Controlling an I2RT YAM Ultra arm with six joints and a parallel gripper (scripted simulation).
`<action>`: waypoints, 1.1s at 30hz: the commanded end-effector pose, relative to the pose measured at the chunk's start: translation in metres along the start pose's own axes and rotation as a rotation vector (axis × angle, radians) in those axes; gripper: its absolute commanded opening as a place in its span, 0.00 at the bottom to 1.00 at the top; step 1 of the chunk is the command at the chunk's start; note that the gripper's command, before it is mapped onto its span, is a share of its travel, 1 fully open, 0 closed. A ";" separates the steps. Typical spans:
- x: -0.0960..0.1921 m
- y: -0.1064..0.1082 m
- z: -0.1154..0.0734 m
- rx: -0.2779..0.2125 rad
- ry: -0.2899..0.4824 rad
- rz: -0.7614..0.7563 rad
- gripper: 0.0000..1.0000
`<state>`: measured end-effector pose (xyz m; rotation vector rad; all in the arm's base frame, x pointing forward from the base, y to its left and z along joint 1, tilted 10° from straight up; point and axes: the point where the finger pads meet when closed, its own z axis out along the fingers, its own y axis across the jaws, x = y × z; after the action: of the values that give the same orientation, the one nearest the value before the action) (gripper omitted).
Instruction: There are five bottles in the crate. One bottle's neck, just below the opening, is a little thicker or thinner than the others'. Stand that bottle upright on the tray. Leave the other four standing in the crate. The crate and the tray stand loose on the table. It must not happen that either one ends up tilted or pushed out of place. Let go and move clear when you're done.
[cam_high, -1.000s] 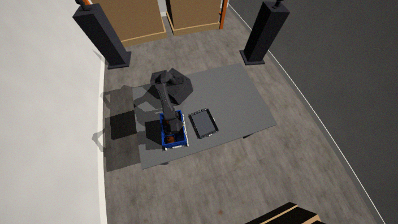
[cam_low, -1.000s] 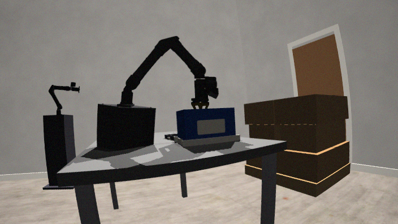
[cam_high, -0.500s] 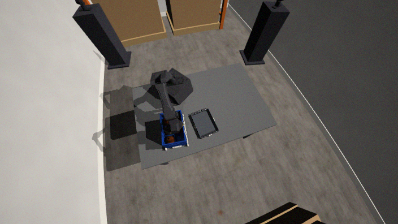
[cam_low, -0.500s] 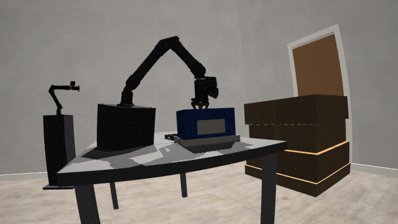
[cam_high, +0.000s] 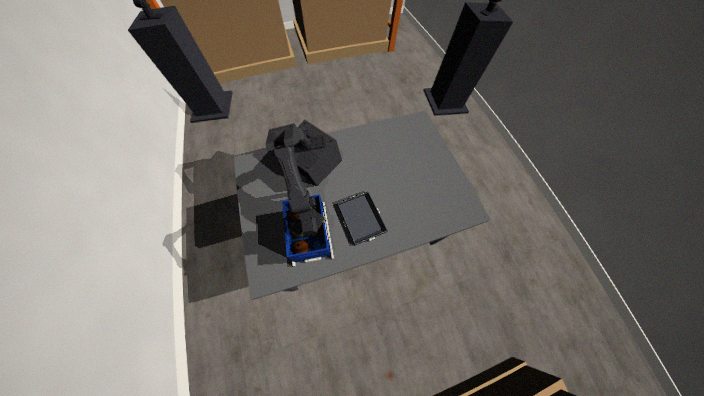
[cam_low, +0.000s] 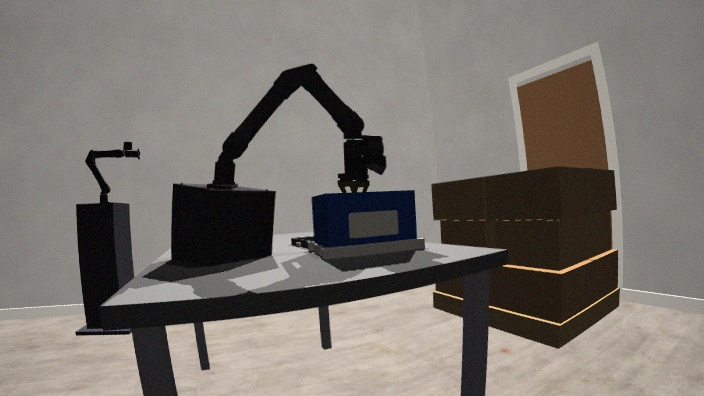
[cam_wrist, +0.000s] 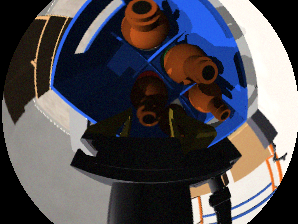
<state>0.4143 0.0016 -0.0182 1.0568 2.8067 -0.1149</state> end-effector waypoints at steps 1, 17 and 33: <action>-0.009 0.010 -0.030 -0.034 -0.041 0.001 0.61; -0.007 0.008 -0.075 -0.033 -0.042 0.001 0.61; -0.006 0.007 -0.101 -0.033 -0.042 0.000 0.61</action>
<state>0.4068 0.0097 0.0557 1.0592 2.8021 -0.1103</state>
